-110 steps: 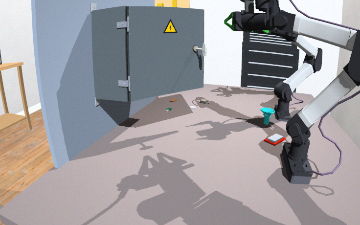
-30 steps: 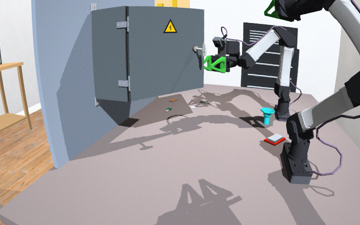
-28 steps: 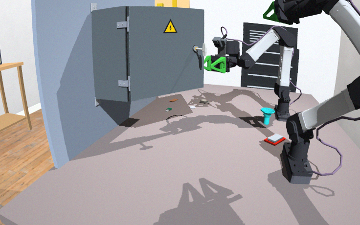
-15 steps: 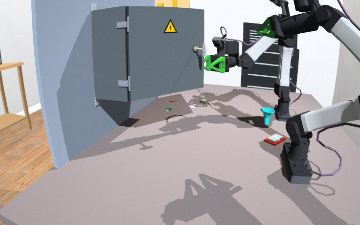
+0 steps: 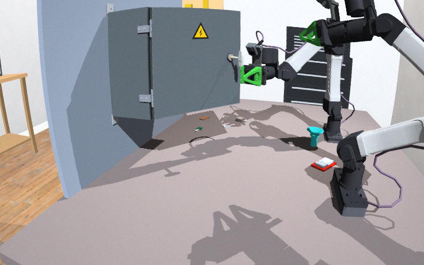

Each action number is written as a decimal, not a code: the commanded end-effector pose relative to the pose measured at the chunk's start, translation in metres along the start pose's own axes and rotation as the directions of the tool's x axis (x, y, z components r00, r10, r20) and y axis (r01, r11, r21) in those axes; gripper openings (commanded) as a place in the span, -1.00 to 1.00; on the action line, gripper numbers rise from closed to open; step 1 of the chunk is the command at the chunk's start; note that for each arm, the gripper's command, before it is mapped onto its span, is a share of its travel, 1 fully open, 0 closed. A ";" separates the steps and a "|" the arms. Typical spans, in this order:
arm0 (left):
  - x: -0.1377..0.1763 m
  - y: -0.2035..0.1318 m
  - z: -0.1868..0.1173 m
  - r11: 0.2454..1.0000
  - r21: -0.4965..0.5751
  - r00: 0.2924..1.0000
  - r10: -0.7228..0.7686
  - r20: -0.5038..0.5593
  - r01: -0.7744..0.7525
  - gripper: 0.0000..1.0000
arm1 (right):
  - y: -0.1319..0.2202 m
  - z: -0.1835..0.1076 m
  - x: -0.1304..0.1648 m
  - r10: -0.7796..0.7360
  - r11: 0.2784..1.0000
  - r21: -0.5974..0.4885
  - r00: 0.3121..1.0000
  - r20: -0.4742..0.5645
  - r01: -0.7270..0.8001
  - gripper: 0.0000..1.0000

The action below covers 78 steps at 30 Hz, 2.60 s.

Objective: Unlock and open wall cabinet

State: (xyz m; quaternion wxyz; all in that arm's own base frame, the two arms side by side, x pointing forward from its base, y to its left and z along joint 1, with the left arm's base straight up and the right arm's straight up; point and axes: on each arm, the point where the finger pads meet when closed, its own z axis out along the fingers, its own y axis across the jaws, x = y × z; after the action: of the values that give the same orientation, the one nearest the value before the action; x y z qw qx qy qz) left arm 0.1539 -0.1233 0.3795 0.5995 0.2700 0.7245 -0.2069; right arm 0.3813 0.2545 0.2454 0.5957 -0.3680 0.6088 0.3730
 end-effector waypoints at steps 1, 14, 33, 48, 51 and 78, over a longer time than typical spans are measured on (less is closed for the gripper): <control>-0.006 -0.006 0.003 0.999 0.048 0.999 0.014 0.038 -0.016 -0.27 | -0.004 0.008 -0.008 -0.032 0.999 0.009 0.999 0.024 0.032 0.02; -0.006 -0.006 0.003 0.999 0.048 0.999 0.014 0.038 -0.016 -0.27 | -0.001 0.020 -0.009 -0.033 0.999 0.010 0.999 0.025 0.033 -0.47; -0.006 -0.006 0.003 0.999 0.048 0.999 0.013 0.038 -0.015 -0.27 | 0.013 0.016 -0.012 -0.035 0.999 0.043 0.999 0.037 0.033 -0.85; -0.007 -0.005 0.002 0.999 0.044 0.999 0.007 0.033 -0.008 -0.27 | 0.062 0.030 -0.009 -0.020 0.977 0.213 0.999 0.031 0.013 -0.85; -0.007 -0.005 0.002 0.999 0.044 0.999 0.007 0.033 -0.008 -0.27 | 0.069 0.033 -0.009 -0.019 0.971 0.239 0.999 0.031 0.011 -0.85; -0.007 -0.005 0.002 0.999 0.044 0.999 0.007 0.033 -0.008 -0.27 | 0.148 0.091 -0.006 -0.010 0.848 0.530 1.000 0.029 -0.007 -0.85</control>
State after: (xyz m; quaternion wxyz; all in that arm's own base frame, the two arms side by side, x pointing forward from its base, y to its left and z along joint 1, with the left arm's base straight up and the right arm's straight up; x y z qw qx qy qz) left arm 0.1502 -0.1284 0.3821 0.5983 0.2831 0.7152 -0.2244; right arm 0.2911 0.3950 0.2465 0.6712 -0.2190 0.6739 0.2178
